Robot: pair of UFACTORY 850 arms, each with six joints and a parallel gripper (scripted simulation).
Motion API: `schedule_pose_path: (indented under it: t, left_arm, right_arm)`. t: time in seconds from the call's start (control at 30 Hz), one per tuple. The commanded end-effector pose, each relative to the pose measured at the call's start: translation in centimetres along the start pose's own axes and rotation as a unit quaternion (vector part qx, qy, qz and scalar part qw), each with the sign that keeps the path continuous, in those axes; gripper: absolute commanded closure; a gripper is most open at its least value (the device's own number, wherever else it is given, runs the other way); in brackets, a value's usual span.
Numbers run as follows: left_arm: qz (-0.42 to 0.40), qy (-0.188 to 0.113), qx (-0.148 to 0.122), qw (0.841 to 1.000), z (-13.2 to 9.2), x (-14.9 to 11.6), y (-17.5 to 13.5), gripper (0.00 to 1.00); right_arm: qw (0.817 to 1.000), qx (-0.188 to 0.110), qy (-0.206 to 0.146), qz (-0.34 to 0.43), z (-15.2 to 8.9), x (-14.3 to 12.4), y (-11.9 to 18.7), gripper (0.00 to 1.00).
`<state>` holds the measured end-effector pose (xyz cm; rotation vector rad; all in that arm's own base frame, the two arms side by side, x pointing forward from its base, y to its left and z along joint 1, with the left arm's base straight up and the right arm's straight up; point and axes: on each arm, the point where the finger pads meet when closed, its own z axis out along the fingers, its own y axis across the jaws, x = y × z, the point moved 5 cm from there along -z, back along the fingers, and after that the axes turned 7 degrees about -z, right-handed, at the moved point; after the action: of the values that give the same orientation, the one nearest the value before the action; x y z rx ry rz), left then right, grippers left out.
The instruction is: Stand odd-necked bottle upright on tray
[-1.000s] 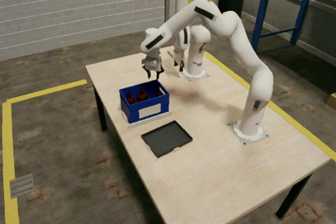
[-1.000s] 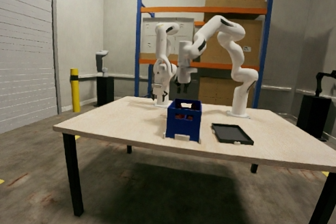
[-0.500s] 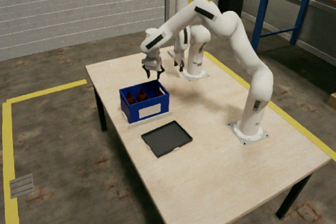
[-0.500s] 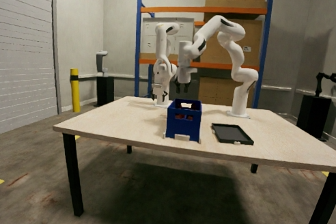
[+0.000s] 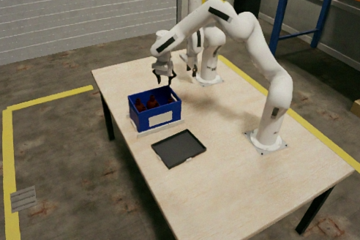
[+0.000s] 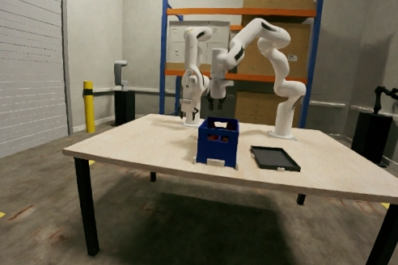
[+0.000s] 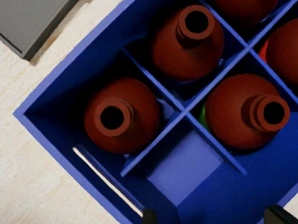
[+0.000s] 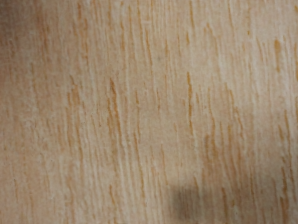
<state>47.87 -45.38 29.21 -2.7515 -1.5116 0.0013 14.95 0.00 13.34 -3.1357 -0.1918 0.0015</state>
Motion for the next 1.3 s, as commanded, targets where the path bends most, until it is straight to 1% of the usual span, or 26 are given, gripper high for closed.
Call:
schedule_pose_path:
  t: [0.0, 0.3, 0.73, 1.27]
  left_arm:
    - [0.000, 0.000, -0.001, 1.000, -0.1, 0.0, 0.1, 0.34]
    - [0.000, 0.000, -0.001, 1.000, 0.1, 0.0, 0.1, 0.34]
    - [0.000, 0.000, -0.001, 1.000, 1.1, 0.0, 0.1, 0.34]
    - [0.000, 0.000, -0.001, 1.000, 3.1, 0.0, 0.1, 0.34]
  right_arm:
    - [1.000, 0.000, 0.000, 0.000, 0.0, 0.0, 0.0, 0.00]
    - [1.000, 0.000, 0.000, 0.000, 0.0, 0.0, 0.0, 0.00]
    - [1.000, 0.000, 0.000, 0.000, 0.0, 0.0, 0.0, 0.00]
    - [1.000, 0.000, 0.000, 0.000, 0.0, 0.0, 0.0, 0.00]
